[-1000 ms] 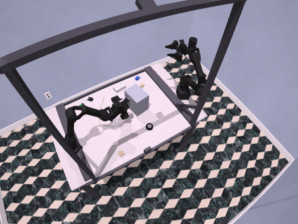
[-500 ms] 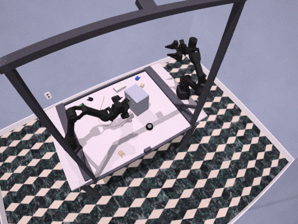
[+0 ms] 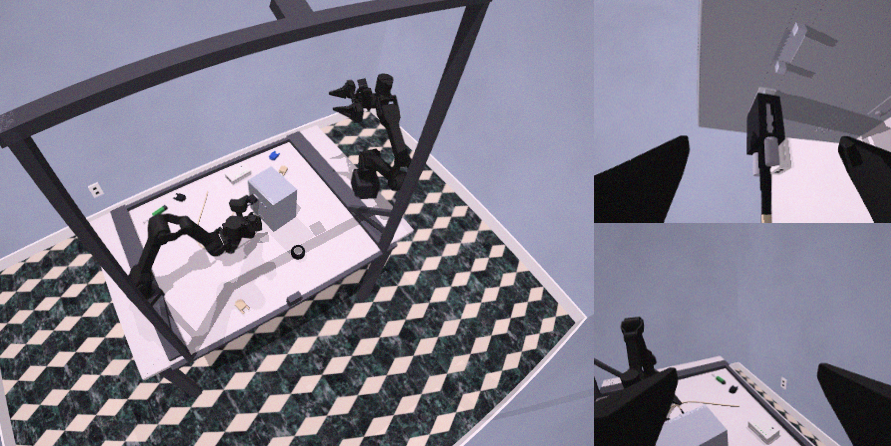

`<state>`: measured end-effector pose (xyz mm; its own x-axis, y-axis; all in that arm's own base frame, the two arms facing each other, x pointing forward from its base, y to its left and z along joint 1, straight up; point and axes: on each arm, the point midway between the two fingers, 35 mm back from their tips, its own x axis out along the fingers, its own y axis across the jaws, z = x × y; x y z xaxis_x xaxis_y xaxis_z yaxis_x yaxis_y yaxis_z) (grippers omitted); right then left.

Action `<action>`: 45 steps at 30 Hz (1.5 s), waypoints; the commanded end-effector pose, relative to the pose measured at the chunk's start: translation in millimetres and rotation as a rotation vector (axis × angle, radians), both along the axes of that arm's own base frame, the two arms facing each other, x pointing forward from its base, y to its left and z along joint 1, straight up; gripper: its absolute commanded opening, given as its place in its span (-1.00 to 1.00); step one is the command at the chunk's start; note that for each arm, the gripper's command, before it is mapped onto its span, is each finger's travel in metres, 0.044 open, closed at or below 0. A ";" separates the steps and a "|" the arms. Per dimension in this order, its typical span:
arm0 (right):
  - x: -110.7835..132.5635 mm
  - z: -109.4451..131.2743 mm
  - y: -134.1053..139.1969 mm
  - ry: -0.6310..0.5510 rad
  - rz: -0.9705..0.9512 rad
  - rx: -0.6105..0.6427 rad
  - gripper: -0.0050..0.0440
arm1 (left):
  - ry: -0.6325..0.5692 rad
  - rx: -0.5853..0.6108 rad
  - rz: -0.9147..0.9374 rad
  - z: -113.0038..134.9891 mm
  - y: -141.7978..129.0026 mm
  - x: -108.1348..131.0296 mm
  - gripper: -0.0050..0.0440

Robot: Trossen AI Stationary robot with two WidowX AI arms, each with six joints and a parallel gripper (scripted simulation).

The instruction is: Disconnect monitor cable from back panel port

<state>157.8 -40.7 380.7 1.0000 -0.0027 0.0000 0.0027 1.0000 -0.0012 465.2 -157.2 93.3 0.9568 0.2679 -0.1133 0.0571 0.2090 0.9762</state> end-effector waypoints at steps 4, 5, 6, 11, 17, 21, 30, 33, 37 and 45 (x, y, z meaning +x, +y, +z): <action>-0.3 2.7 1.3 -0.001 0.003 -0.004 1.00 | -0.023 0.032 0.009 6.1 0.4 -1.8 0.80; -0.3 2.7 1.3 -0.001 0.003 -0.004 1.00 | -0.023 0.032 0.009 6.1 0.4 -1.8 0.71; -0.3 2.7 1.3 -0.001 0.003 -0.004 1.00 | -0.023 0.032 0.009 6.1 0.4 -1.8 0.61; -0.3 2.7 1.3 -0.001 0.003 -0.004 1.00 | -0.023 0.032 0.009 6.1 0.4 -1.8 0.12; -0.3 2.7 1.3 -0.001 0.003 -0.004 1.00 | -0.023 0.032 0.009 6.1 0.4 -1.8 -0.47; -0.3 2.7 1.3 -0.001 0.003 -0.004 1.00 | -0.023 0.032 0.009 6.1 0.4 -1.8 -0.67; -0.3 2.7 1.3 -0.001 0.003 -0.004 1.00 | -0.021 0.028 0.009 6.2 0.5 -1.8 -0.80; -0.3 2.7 1.3 -0.001 0.003 -0.004 1.00 | -0.007 -0.014 0.009 7.1 0.7 -1.9 -0.80; -0.3 2.7 1.3 -0.001 0.003 -0.004 1.00 | -0.005 -0.022 0.009 7.3 0.8 -1.9 -0.80; -0.3 2.7 1.3 -0.001 0.003 -0.004 1.00 | 0.025 -0.112 0.006 9.4 1.1 -1.5 -0.80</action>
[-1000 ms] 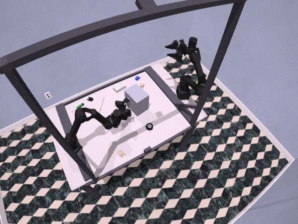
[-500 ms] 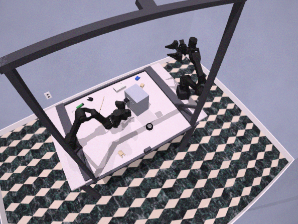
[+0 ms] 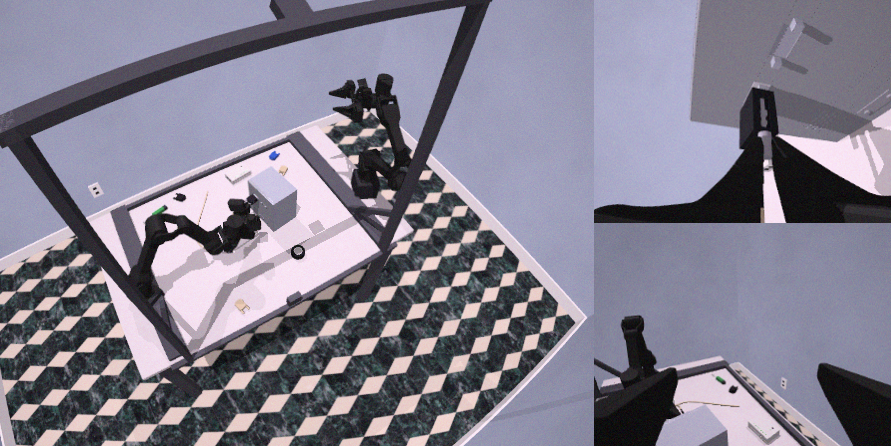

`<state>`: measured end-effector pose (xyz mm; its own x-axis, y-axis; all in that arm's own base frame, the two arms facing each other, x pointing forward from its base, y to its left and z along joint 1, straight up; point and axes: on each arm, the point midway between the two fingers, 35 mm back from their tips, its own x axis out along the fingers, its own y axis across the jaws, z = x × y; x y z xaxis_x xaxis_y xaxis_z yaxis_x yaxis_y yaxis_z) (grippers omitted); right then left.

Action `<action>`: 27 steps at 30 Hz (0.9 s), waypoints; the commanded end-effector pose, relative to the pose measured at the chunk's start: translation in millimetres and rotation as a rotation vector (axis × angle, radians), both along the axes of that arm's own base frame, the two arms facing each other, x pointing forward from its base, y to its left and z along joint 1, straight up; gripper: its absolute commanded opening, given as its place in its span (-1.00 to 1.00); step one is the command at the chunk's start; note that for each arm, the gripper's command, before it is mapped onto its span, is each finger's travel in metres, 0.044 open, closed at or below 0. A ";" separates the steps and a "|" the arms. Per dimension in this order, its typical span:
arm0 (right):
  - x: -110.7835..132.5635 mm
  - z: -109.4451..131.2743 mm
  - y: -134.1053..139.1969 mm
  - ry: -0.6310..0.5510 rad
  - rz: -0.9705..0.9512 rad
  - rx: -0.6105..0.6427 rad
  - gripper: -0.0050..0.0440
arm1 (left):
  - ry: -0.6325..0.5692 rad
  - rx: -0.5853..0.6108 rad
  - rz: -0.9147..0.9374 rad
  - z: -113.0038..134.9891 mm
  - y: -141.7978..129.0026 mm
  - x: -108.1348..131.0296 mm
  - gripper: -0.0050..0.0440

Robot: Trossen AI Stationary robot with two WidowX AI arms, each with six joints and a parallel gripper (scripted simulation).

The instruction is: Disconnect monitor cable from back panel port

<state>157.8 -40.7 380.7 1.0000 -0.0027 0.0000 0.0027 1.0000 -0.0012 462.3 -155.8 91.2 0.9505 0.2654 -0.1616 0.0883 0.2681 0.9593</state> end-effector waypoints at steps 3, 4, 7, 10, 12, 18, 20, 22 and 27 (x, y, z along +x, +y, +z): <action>-0.3 2.7 1.3 -0.001 0.003 -0.004 1.00 | -0.002 -0.073 0.001 12.0 -0.1 1.5 -0.80; -0.3 2.7 1.3 -0.001 0.003 -0.004 1.00 | -0.002 -0.073 0.001 12.0 -0.1 1.5 -0.80; -0.3 2.7 1.3 -0.001 0.003 -0.004 1.00 | 0.005 -0.094 0.001 12.4 0.1 1.5 -0.80; -0.3 2.7 1.3 -0.001 0.003 -0.004 1.00 | 0.019 -0.134 0.002 13.3 0.5 1.3 -0.80; -0.3 2.7 1.3 -0.001 0.003 -0.004 1.00 | 0.021 -0.140 0.002 13.4 0.6 1.3 -0.80; -0.3 2.7 1.3 -0.001 0.003 -0.004 1.00 | 0.042 -0.206 0.001 14.8 1.1 1.6 -0.80; -0.3 2.7 1.3 -0.001 0.003 -0.004 1.00 | 0.044 -0.211 0.001 14.9 1.2 1.6 -0.80; -0.3 2.7 1.3 -0.001 0.003 -0.004 1.00 | 0.057 -0.251 0.000 15.7 1.5 1.8 -0.80; -0.3 2.7 1.3 -0.001 0.003 -0.004 1.00 | 0.066 -0.277 0.000 16.3 1.8 1.9 -0.80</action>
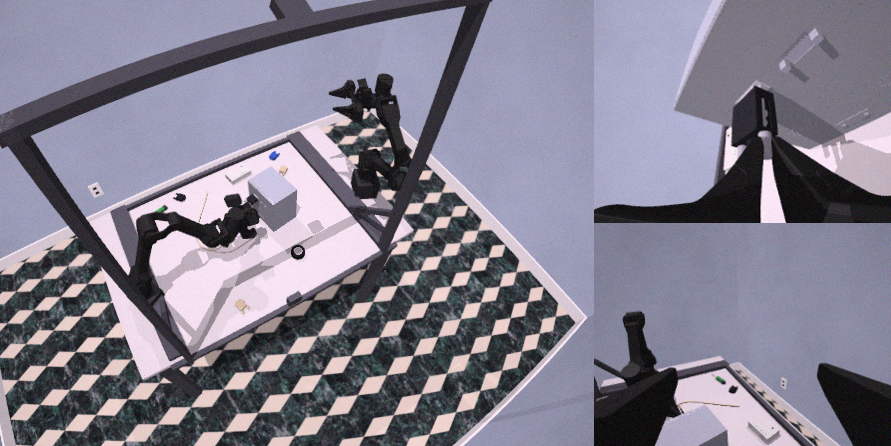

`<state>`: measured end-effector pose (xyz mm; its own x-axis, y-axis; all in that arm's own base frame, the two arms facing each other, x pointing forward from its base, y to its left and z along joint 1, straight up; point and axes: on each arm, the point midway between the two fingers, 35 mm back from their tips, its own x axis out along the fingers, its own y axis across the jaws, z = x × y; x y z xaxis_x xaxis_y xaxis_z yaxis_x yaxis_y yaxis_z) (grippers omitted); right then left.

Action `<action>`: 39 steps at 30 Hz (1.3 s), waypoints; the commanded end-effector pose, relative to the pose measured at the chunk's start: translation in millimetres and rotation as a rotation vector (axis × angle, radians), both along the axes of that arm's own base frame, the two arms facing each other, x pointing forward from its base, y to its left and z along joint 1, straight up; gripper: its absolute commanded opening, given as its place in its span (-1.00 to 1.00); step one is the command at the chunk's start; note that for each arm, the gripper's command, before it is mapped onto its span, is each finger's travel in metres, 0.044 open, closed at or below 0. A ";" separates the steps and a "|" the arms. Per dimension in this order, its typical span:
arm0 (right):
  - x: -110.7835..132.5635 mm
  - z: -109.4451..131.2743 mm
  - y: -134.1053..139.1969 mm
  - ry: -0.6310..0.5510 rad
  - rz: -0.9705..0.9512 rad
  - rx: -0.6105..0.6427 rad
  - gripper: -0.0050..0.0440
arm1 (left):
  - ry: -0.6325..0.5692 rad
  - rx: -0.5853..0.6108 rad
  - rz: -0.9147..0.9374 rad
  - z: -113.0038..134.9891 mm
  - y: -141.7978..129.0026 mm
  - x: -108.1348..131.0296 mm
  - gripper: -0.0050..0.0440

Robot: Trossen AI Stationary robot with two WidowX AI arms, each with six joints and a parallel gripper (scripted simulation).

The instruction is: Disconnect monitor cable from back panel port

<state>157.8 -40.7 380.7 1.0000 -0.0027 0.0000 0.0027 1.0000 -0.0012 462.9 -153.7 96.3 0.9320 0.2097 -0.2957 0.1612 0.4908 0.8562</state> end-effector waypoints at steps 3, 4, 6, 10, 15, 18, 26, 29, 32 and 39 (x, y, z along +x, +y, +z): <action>-0.3 2.7 1.3 -0.001 0.003 -0.004 1.00 | 0.004 -0.089 0.002 12.3 0.4 1.5 -0.80; -0.3 2.7 1.3 -0.001 0.003 -0.004 1.00 | 0.006 -0.094 0.002 12.4 0.5 1.5 -0.80; -0.3 2.7 1.3 -0.001 0.003 -0.004 1.00 | 0.006 -0.094 0.002 12.4 0.5 1.5 -0.80; -0.3 2.7 1.3 -0.001 0.003 -0.004 1.00 | 0.027 -0.160 0.001 13.6 1.3 1.8 -0.80; -0.3 2.7 1.3 -0.001 0.003 -0.004 1.00 | 0.030 -0.168 0.001 13.8 1.4 1.9 -0.80; -0.3 2.7 1.3 -0.001 0.003 -0.004 1.00 | 0.049 -0.226 0.000 14.8 2.2 2.2 -0.80; -0.3 2.7 1.3 -0.001 0.003 -0.004 1.00 | 0.049 -0.226 0.000 14.8 2.2 2.2 -0.31; -0.3 2.7 1.3 -0.001 0.003 -0.004 1.00 | 0.049 -0.226 0.000 14.8 2.2 2.2 -0.01; -0.3 2.7 1.3 -0.001 0.003 -0.004 1.00 | 0.049 -0.226 0.000 14.8 2.2 2.2 0.09; -0.3 2.7 1.3 -0.001 0.003 -0.004 1.00 | 0.049 -0.226 0.000 14.8 2.2 2.2 0.77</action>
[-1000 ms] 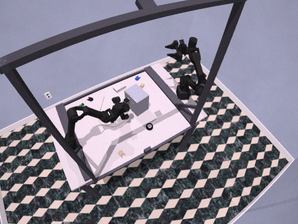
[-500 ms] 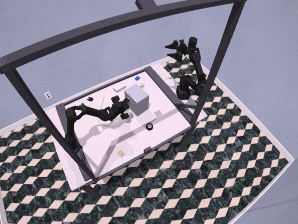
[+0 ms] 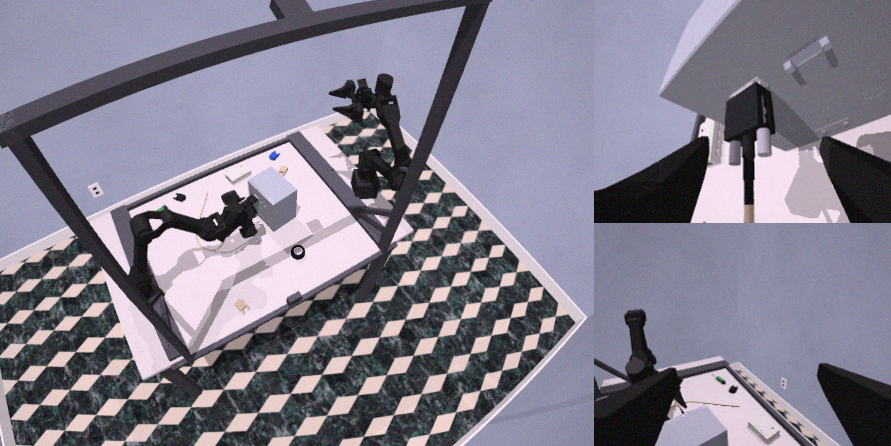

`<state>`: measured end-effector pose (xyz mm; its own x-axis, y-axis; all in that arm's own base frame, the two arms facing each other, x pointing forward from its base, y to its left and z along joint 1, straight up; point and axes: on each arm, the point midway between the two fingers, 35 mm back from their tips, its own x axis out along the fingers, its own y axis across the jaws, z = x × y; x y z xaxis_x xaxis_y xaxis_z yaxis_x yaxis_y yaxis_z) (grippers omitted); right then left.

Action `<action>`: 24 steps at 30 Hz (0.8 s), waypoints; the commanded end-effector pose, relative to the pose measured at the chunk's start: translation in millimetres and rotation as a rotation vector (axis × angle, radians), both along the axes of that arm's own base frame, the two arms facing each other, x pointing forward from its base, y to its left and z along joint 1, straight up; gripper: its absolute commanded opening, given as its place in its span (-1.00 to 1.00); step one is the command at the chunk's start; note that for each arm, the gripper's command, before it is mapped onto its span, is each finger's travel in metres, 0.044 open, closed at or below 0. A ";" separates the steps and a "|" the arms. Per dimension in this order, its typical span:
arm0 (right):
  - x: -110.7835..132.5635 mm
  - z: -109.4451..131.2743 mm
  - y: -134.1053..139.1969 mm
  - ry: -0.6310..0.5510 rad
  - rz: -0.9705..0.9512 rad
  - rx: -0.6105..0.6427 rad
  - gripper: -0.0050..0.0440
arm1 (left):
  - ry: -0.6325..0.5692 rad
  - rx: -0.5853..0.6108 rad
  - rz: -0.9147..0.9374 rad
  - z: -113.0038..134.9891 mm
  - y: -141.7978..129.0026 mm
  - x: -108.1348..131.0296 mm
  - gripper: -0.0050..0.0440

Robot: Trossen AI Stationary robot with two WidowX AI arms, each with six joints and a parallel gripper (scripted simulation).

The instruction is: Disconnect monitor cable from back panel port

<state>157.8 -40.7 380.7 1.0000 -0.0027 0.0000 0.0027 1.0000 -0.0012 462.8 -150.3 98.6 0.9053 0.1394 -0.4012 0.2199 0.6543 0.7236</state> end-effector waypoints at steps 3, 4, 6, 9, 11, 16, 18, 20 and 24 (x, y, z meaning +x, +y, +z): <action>-0.3 2.7 1.3 -0.001 0.003 -0.004 1.00 | -0.026 -0.020 0.001 12.5 -1.2 2.3 1.00; -0.3 2.7 1.3 -0.001 0.003 -0.004 1.00 | -0.026 -0.020 0.001 12.5 -1.2 2.3 1.00; -0.3 2.7 1.3 -0.001 0.003 -0.004 1.00 | -0.026 -0.020 0.001 12.5 -1.2 2.3 1.00; -0.3 2.7 1.3 -0.001 0.003 -0.004 1.00 | -0.026 -0.020 0.001 12.5 -1.2 2.3 1.00; -0.3 2.7 1.3 -0.001 0.003 -0.004 1.00 | -0.026 -0.020 0.001 12.5 -1.2 2.3 1.00; -0.3 2.7 1.3 -0.001 0.003 -0.004 1.00 | -0.080 0.104 -0.017 10.4 -4.0 6.1 1.00; -0.3 2.7 1.3 -0.001 0.003 -0.004 1.00 | -0.119 0.202 -0.024 8.6 -5.6 7.5 1.00; -0.3 2.7 1.3 -0.001 0.003 -0.004 1.00 | -0.131 0.324 -0.028 1.6 -6.0 6.0 1.00; -0.3 2.7 1.3 -0.001 0.003 -0.004 1.00 | -0.182 0.444 -0.014 1.9 -6.9 4.3 1.00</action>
